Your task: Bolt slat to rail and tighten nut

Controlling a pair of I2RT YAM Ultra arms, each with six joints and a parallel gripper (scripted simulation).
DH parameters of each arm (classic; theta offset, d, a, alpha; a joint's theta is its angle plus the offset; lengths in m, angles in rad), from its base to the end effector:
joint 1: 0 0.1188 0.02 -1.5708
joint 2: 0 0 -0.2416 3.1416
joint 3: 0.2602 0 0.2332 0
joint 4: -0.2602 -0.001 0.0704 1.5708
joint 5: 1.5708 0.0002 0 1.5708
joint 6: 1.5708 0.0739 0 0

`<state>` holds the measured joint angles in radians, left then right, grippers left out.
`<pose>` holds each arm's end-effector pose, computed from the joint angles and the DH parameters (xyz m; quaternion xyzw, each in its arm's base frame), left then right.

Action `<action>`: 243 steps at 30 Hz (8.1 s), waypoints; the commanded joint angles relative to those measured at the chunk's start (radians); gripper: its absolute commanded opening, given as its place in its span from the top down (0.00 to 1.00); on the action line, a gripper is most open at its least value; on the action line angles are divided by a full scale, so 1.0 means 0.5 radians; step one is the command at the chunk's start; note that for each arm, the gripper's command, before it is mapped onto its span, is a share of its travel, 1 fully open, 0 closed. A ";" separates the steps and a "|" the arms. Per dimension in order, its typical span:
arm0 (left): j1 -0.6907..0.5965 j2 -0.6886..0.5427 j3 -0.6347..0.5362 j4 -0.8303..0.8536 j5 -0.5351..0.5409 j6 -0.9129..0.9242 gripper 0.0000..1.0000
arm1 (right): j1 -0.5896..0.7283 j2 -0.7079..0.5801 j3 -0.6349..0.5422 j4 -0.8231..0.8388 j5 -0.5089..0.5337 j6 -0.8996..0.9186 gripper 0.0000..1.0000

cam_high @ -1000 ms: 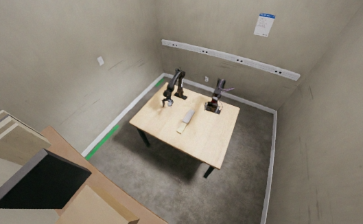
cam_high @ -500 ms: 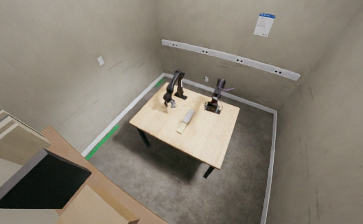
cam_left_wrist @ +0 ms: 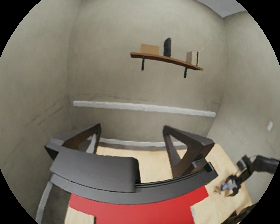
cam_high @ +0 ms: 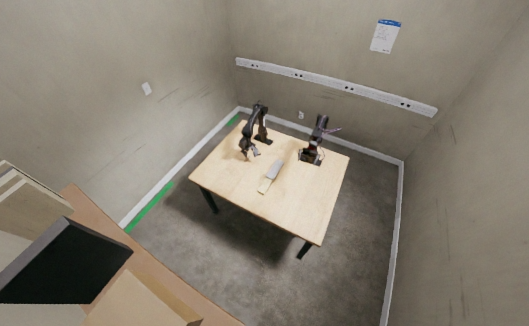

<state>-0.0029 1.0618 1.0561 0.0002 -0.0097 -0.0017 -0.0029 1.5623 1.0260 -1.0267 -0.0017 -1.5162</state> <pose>0.2723 0.0009 0.3875 -0.0030 0.7090 0.0018 0.7052 0.2432 0.0004 0.1525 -0.6865 0.7271 -0.0021 0.0034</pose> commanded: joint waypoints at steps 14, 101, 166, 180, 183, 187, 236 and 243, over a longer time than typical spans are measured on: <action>0.005 -0.033 -0.007 0.009 0.019 0.004 0.00 | -0.020 -0.008 -0.015 0.000 0.004 -0.033 0.00; 0.005 -0.033 -0.007 0.009 0.019 0.004 0.00 | -0.015 0.171 -0.268 0.434 0.003 -0.031 0.11; 0.005 -0.033 -0.007 0.009 0.019 0.004 0.00 | -0.003 0.081 -0.120 0.209 0.002 -0.023 0.88; 0.005 -0.033 -0.007 0.009 0.019 0.004 0.00 | -0.005 0.034 -0.033 0.076 0.002 -0.024 0.88; 0.005 -0.033 -0.007 0.009 0.019 0.004 0.00 | -0.005 0.023 -0.011 0.043 0.002 -0.024 0.88; 0.005 -0.033 -0.007 0.009 0.019 0.004 0.00 | -0.006 0.008 0.017 -0.001 0.003 -0.025 0.88; 0.005 -0.033 -0.007 0.009 0.019 0.004 0.00 | 0.138 0.008 0.223 -0.211 0.002 -0.128 0.88; 0.005 -0.033 -0.007 0.009 0.019 0.004 0.00 | 0.302 0.087 0.324 -0.233 0.003 -0.228 0.88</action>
<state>-0.0029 1.0618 1.0561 0.0002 -0.0097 -0.0017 0.1268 1.5951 1.1461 -1.1206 0.0044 -1.5982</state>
